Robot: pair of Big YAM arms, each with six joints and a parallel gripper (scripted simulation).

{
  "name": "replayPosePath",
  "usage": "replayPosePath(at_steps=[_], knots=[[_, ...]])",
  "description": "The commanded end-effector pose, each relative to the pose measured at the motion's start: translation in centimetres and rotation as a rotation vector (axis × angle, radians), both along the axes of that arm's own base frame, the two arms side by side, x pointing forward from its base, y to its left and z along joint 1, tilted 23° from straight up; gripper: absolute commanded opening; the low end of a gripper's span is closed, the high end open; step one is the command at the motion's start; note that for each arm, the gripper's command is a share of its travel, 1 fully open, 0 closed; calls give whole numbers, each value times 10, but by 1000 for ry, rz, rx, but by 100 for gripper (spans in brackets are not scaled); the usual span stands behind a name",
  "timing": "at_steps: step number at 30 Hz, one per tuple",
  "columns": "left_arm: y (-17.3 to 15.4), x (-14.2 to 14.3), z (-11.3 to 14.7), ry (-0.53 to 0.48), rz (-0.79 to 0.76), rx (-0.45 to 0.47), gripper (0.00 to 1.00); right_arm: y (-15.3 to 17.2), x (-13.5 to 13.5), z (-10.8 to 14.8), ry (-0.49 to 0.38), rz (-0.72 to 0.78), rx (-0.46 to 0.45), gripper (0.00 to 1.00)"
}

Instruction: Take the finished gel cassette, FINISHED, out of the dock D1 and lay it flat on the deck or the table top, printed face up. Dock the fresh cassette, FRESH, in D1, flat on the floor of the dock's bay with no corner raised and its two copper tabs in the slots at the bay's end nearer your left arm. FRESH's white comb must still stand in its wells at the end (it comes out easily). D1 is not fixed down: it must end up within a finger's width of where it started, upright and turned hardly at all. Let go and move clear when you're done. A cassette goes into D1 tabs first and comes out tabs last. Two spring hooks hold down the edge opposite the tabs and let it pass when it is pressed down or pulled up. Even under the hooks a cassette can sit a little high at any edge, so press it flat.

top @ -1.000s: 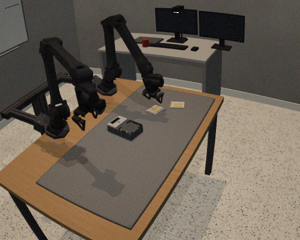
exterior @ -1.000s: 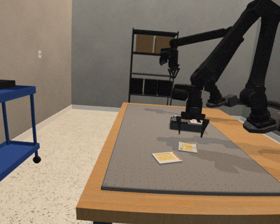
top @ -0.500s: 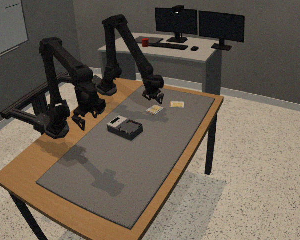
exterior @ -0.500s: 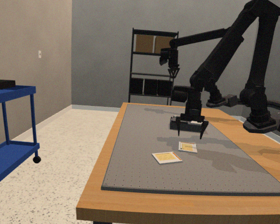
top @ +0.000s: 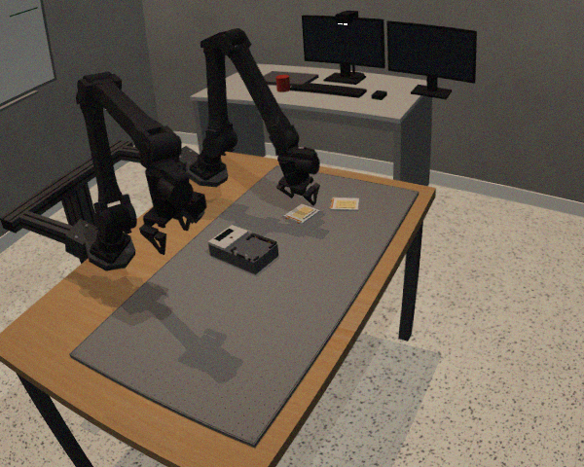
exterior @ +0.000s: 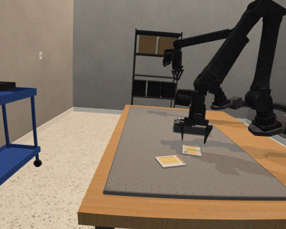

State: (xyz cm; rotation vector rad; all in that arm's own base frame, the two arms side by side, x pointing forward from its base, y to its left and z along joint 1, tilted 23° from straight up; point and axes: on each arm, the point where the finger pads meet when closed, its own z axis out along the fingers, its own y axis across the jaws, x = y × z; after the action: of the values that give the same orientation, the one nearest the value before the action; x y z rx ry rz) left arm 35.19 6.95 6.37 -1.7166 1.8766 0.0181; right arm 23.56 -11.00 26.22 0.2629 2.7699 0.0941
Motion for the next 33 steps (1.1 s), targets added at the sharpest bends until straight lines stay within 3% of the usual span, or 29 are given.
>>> replayPosePath(at_steps=[1,33], knots=[[5,-2,-8,9,18,-5,98,-8,8,29,-40,-21,-21,100],[8,5,-21,11,18,-3,98,-8,8,29,-40,-21,-21,100]])
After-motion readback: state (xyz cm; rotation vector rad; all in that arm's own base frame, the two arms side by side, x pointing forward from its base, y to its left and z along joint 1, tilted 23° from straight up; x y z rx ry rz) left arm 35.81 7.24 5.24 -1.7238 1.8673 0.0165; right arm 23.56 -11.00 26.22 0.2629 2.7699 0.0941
